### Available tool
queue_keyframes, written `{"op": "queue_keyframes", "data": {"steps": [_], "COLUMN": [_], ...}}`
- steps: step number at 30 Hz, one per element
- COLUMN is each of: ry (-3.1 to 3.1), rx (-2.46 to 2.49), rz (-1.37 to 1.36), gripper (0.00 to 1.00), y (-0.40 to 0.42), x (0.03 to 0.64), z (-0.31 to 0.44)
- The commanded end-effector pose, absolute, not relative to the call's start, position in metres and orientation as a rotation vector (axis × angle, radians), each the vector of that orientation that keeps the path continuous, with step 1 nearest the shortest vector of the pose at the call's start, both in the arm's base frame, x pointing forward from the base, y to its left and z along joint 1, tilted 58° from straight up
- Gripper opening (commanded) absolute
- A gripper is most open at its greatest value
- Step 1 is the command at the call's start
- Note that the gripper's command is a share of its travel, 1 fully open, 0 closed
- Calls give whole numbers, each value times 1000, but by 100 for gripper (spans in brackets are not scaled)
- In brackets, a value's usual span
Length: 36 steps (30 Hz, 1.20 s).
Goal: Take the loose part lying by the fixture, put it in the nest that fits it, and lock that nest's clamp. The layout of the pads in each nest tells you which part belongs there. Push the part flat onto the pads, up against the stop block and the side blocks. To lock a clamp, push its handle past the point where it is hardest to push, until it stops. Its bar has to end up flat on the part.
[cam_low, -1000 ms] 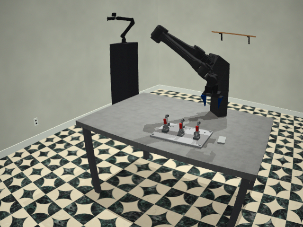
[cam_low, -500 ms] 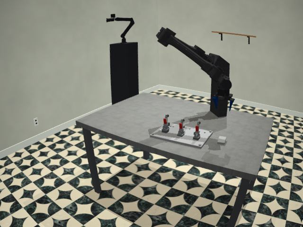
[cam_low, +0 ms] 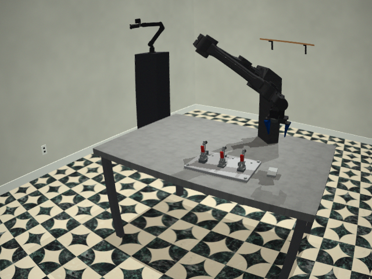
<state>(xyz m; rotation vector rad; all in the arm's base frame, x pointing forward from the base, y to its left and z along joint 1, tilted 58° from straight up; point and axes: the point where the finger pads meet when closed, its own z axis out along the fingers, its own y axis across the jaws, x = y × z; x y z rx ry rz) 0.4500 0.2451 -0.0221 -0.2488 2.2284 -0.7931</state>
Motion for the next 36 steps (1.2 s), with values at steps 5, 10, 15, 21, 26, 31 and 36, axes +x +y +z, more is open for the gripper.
{"op": "queue_keyframes", "data": {"steps": [5,10,15,21,26,31,36], "ry": [2223,2223,2225,2222,2222,2222,2222], "rx": [-244,-251,-318,-400,-399,-397,-392], "rz": [-787,-791,-822,-857,-857,-856,-854], "gripper": [92,92,92,92,92,92,92], "y": [249,249,249,250,250,250,249], "x": [451,451,451,451,451,452,452], "z": [-18,-18,-18,-18,-17,-17,-17]}}
